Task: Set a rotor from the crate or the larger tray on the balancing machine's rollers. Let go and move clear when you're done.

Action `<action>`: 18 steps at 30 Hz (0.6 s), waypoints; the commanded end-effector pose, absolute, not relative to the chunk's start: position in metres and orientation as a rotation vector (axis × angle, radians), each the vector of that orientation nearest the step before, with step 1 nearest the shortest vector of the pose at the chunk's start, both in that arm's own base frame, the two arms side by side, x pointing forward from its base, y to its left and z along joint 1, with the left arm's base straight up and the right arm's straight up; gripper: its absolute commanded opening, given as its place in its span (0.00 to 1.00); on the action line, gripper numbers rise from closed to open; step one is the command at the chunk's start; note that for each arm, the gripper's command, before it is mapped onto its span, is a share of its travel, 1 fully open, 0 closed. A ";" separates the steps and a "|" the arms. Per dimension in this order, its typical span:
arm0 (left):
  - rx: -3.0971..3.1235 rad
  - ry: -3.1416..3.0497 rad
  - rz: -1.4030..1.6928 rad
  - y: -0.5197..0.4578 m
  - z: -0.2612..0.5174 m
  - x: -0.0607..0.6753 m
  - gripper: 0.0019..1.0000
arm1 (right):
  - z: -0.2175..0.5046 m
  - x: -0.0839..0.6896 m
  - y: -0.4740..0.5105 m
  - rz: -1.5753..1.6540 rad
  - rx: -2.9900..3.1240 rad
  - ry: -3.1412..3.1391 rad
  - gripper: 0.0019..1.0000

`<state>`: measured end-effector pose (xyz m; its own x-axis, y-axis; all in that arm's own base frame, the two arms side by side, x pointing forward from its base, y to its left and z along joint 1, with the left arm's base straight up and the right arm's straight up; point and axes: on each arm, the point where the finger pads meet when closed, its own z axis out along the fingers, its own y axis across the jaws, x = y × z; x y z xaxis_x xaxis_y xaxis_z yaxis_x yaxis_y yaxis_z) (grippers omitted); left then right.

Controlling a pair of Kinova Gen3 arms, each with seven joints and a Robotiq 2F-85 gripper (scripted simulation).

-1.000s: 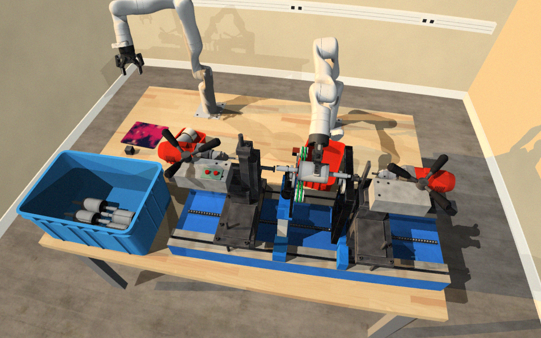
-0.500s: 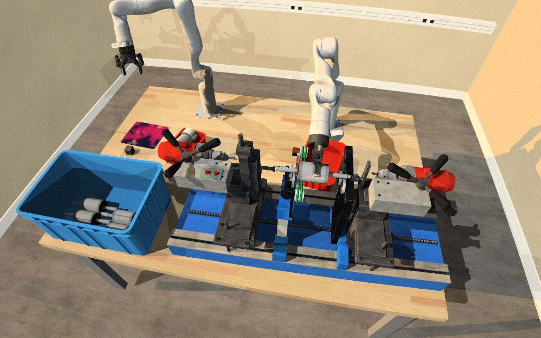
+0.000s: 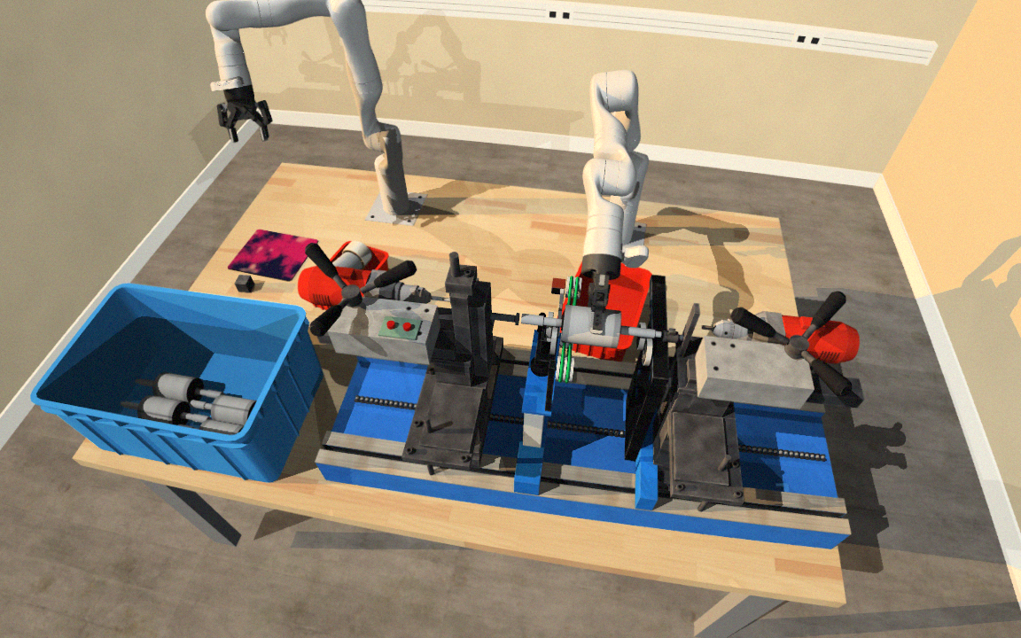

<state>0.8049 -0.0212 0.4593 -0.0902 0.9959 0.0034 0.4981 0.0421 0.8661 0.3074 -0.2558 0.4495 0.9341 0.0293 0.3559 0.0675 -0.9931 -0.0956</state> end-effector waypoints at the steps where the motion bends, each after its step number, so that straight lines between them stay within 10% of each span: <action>1: 1.521 1.662 0.968 -0.021 0.461 0.805 0.10 | 0.450 0.307 -0.256 -0.549 -2.985 -0.075 1.00; 18: 1.521 1.663 0.969 -0.021 0.460 0.805 0.10 | 0.450 0.307 -0.256 -0.549 -2.985 -0.075 1.00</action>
<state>0.8049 -0.0212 0.4568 -0.0904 0.9959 0.0036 0.4982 0.0421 0.8661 0.3074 -0.2558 0.4495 0.9341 0.0293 0.3559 0.0675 -0.9931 -0.0956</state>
